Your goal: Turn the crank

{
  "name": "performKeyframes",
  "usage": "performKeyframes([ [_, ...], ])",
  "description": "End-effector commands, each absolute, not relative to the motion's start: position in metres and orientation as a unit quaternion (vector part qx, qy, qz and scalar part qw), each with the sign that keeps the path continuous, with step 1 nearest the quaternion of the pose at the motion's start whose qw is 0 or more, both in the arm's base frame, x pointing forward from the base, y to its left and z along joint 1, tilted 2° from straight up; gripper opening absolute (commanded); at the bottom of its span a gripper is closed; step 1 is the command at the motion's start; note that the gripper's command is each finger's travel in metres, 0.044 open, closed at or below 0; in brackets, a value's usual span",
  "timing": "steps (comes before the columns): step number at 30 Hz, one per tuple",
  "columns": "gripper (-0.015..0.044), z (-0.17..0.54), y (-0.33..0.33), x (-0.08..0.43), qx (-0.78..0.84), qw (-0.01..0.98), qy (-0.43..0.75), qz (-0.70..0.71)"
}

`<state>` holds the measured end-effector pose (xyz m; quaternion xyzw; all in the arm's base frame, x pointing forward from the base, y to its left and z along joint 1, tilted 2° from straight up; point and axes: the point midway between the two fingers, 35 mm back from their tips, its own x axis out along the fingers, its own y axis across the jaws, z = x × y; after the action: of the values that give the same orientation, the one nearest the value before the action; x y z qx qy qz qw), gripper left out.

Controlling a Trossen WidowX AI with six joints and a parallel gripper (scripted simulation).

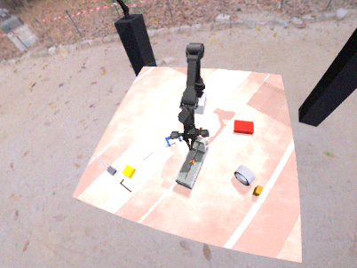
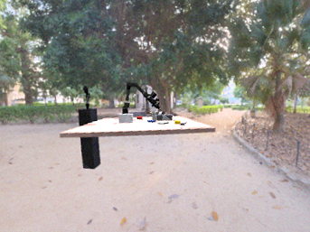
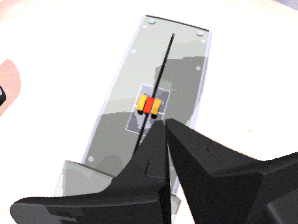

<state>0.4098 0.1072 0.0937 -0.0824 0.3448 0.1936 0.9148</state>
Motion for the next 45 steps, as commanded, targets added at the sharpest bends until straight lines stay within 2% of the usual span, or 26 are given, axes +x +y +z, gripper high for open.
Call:
performKeyframes([
  [1, 0.0053, 0.0937, 0.1072, 0.4098, -0.082, 0.915, 0.345, 0.194],
  [15, 0.0420, 0.0937, 0.1072, 0.4098, -0.082, 0.915, 0.345, 0.194],
  [17, 0.0440, 0.0937, 0.1072, 0.4098, -0.082, 0.915, 0.345, 0.194],
  [34, 0.0000, 0.0937, 0.1072, 0.4098, -0.082, 0.915, 0.345, 0.194],
  [45, 0.0000, 0.0937, 0.1074, 0.4097, -0.082, 0.915, 0.345, 0.194],
])
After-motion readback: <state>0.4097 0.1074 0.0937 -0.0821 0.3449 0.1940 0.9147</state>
